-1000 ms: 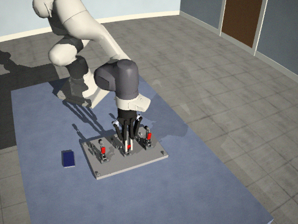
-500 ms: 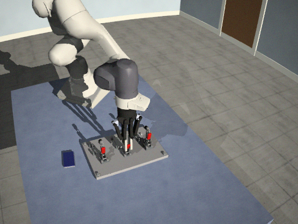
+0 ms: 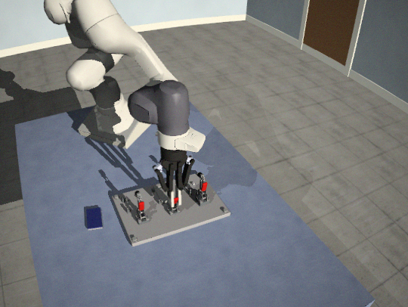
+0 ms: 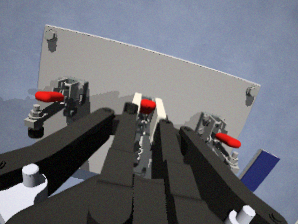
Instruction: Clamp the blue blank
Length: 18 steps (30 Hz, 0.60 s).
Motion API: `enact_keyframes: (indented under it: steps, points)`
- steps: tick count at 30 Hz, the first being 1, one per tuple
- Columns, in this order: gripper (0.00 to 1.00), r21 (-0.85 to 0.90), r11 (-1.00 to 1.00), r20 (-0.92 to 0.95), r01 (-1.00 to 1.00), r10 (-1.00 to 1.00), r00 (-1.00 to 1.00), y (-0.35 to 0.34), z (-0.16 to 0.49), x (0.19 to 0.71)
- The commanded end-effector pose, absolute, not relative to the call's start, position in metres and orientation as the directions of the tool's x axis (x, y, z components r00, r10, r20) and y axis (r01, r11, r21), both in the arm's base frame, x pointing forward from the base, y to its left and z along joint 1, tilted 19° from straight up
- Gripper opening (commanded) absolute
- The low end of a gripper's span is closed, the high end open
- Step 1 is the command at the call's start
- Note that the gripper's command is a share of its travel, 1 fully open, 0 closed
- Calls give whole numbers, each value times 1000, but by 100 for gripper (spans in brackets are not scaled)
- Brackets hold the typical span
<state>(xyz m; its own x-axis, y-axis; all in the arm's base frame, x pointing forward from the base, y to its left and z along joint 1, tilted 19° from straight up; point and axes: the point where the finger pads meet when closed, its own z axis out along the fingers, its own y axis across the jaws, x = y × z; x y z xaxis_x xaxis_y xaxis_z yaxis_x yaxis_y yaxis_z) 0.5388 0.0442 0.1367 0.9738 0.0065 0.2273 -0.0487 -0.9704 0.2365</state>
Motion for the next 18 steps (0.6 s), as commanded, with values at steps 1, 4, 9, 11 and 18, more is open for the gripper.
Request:
enact_keyframes:
  steps: [1, 4, 9, 11, 18]
  points:
    - [0, 241, -969, 215, -57, -4, 977, 43, 133, 532]
    - [0, 241, -969, 215, -57, -4, 977, 43, 133, 532]
    - [0, 241, -969, 215, -57, -4, 977, 43, 133, 532]
    - [0, 241, -969, 215, -57, -4, 977, 43, 133, 531]
    - [0, 241, -969, 215, -57, -4, 977, 43, 132, 524]
